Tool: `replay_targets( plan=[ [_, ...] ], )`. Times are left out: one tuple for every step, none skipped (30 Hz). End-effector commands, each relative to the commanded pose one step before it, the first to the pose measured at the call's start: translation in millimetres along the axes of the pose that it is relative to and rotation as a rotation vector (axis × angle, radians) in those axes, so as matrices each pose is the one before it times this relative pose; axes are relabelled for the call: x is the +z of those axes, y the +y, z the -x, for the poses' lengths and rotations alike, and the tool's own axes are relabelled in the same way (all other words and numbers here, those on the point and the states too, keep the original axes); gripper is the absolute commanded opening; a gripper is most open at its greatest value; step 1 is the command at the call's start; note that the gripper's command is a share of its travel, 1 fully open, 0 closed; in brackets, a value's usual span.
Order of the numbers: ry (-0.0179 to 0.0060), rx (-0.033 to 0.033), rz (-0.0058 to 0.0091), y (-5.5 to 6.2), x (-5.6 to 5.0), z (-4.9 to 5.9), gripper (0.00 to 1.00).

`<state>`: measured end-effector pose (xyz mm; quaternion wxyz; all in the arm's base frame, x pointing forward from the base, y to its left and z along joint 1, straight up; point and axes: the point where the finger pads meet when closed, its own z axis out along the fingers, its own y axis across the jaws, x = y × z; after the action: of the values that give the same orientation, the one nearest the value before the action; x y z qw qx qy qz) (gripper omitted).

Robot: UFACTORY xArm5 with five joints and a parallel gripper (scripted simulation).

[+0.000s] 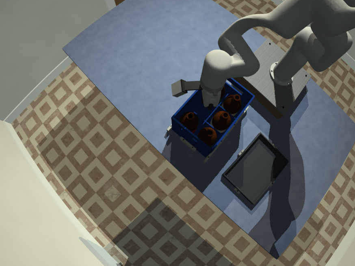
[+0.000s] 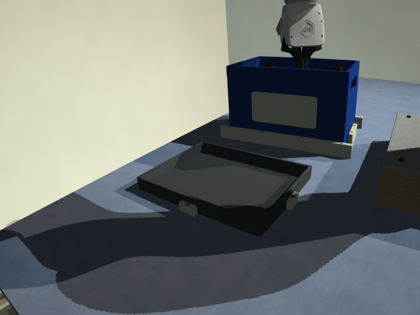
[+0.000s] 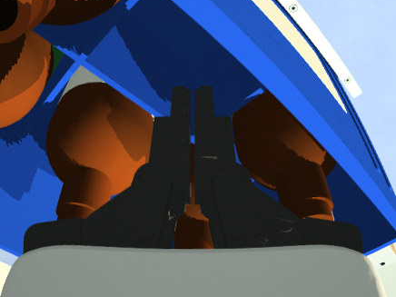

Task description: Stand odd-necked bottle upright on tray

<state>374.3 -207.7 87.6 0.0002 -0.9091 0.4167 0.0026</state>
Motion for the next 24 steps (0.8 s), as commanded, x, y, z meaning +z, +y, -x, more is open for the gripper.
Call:
replay_targets(
  plan=[
    [0.00354, 0.0, -0.00132, -0.44, -1.31, -1.19, 0.0],
    [0.0, 0.0, 0.0, 0.0, 0.0, 0.0, 0.0],
    [0.0, 0.0, 0.0, 0.0, 0.0, 0.0, 0.0],
    [0.0, 0.0, 0.0, 0.0, 0.0, 0.0, 0.0],
    [0.0, 0.0, 0.0, 0.0, 0.0, 0.0, 0.0],
    [0.0, 0.0, 0.0, 0.0, 0.0, 0.0, 0.0],
    [0.0, 0.0, 0.0, 0.0, 0.0, 0.0, 0.0],
    [0.0, 0.0, 0.0, 0.0, 0.0, 0.0, 0.0],
    [0.0, 0.0, 0.0, 0.0, 0.0, 0.0, 0.0],
    [0.0, 0.0, 0.0, 0.0, 0.0, 0.0, 0.0],
    [0.0, 0.0, 0.0, 0.0, 0.0, 0.0, 0.0],
    [0.0, 0.0, 0.0, 0.0, 0.0, 0.0, 0.0],
    [0.0, 0.0, 0.0, 0.0, 0.0, 0.0, 0.0],
    [0.0, 0.0, 0.0, 0.0, 0.0, 0.0, 0.0],
    [0.0, 0.0, 0.0, 0.0, 0.0, 0.0, 0.0],
    [0.0, 0.0, 0.0, 0.0, 0.0, 0.0, 0.0],
    [0.0, 0.0, 0.0, 0.0, 0.0, 0.0, 0.0],
    [0.0, 0.0, 0.0, 0.0, 0.0, 0.0, 0.0],
    [0.0, 0.0, 0.0, 0.0, 0.0, 0.0, 0.0],
    [0.0, 0.0, 0.0, 0.0, 0.0, 0.0, 0.0],
    [0.0, 0.0, 0.0, 0.0, 0.0, 0.0, 0.0],
    [0.0, 0.0, 0.0, 0.0, 0.0, 0.0, 0.65],
    [0.0, 0.0, 0.0, 0.0, 0.0, 0.0, 0.65],
    [0.0, 0.0, 0.0, 0.0, 0.0, 0.0, 0.65]
  ],
)
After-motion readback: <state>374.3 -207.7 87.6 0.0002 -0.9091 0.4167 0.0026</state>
